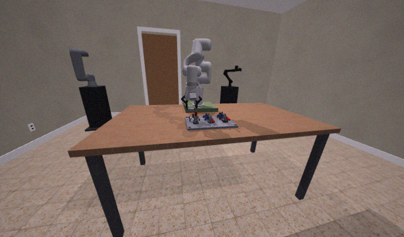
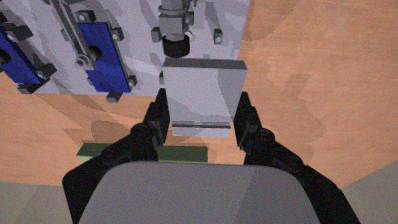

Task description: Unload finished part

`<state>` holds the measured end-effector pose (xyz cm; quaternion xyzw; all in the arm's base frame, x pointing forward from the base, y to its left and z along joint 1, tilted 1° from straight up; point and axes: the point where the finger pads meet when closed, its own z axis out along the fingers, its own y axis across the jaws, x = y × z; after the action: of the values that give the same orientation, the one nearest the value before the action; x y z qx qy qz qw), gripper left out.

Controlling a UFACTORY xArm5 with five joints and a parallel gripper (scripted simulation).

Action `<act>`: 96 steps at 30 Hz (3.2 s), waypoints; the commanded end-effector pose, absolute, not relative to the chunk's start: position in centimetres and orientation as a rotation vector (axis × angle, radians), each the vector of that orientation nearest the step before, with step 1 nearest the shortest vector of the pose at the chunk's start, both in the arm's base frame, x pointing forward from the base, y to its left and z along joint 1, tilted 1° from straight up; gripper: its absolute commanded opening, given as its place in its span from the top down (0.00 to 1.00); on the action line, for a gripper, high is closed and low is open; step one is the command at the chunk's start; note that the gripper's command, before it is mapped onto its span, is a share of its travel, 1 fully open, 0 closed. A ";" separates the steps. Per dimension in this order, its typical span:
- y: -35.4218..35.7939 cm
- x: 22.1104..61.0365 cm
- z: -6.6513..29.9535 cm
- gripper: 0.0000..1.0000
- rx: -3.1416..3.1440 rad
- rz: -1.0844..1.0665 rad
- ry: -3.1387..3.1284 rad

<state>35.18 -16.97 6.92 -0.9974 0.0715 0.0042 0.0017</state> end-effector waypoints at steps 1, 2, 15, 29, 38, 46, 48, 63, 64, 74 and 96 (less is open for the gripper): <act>-17.8 35.2 7.0 1.00 -3.131 0.008 0.224; -18.0 35.2 7.0 1.00 -3.131 0.008 0.224; -20.5 34.8 7.0 1.00 -3.130 0.010 0.224; -23.6 34.4 6.9 1.00 -3.130 0.011 0.224; -25.5 34.1 6.9 1.00 -3.129 0.011 0.224; -26.5 33.9 6.9 1.00 -3.129 0.012 0.224; -26.8 33.9 6.9 1.00 -3.128 0.012 0.224; -27.6 33.8 6.9 1.00 -3.128 0.012 0.224; -27.6 33.8 6.9 1.00 -3.128 0.012 0.224; -27.6 33.8 6.9 1.00 -3.128 0.012 0.224; -27.6 33.8 6.8 1.00 -3.128 0.012 0.224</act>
<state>33.69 -27.50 6.71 -0.9974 0.0715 0.0055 0.0038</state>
